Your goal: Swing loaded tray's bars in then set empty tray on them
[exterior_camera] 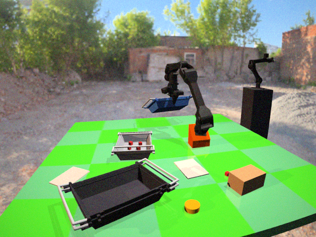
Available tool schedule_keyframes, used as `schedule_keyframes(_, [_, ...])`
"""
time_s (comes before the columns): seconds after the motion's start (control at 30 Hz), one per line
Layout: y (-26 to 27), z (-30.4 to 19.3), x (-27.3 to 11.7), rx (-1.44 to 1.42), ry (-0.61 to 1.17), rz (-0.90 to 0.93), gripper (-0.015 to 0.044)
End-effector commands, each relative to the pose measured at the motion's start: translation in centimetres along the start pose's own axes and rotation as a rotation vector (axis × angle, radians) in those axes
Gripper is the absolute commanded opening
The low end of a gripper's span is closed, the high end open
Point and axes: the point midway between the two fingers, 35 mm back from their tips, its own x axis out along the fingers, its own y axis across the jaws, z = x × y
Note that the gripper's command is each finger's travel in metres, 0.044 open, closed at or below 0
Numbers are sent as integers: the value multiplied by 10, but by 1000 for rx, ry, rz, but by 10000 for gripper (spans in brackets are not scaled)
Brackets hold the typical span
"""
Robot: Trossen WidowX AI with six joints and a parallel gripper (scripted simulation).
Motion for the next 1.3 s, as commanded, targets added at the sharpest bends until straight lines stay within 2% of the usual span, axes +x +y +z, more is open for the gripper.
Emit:
schedule_keyframes(0.0, [-2,-1,-7,-7,3,-16,0])
schedule_keyframes(0.77, [-2,0,-8,-10,3,-17,0])
schedule_keyframes(1.27, [22,76,-28,-235,15,-47,0])
